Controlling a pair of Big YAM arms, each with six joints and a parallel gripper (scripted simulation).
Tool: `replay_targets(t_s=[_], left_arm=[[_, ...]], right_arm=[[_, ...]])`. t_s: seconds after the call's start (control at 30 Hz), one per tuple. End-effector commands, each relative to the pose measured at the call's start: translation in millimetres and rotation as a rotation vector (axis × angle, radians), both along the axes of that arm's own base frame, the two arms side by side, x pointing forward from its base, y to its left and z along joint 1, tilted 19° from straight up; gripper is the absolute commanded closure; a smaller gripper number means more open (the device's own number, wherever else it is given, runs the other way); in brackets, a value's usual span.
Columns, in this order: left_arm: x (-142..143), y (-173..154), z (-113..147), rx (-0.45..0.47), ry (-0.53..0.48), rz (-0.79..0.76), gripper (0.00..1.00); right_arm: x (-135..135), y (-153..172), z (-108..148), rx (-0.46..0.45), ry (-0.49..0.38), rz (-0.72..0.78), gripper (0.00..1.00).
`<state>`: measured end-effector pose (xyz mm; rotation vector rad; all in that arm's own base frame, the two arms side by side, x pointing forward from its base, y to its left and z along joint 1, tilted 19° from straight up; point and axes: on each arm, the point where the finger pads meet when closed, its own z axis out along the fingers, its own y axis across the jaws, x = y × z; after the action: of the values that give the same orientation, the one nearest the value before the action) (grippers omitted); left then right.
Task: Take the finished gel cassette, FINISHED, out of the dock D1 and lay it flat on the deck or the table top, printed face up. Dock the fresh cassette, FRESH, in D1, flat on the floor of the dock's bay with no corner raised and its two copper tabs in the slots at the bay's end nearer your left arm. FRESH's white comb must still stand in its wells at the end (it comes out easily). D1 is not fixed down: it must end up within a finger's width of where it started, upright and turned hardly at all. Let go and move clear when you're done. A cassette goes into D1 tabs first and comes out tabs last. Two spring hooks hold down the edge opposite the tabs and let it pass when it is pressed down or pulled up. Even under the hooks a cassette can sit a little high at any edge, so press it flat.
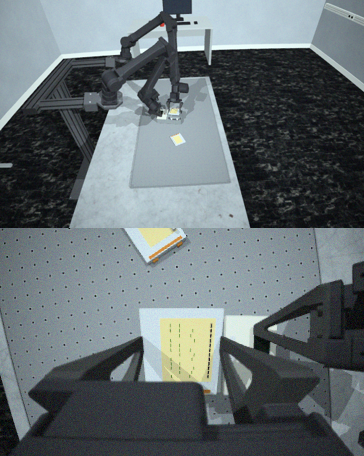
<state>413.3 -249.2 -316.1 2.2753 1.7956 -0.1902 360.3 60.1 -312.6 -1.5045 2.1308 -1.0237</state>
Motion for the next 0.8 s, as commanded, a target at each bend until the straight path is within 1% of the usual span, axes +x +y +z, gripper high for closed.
replay_targets(t_s=[0.0,0.77], left_arm=[[5.7,-4.5,3.7,-0.011,-0.022,-0.009,1.0],[5.7,-4.5,3.7,-0.011,-0.022,-0.009,1.0]], right_arm=[[-8.2,1.8,6.4,-0.002,0.007,0.007,1.0],[-11.6,1.6,9.3,-0.002,0.008,0.005,1.0]])
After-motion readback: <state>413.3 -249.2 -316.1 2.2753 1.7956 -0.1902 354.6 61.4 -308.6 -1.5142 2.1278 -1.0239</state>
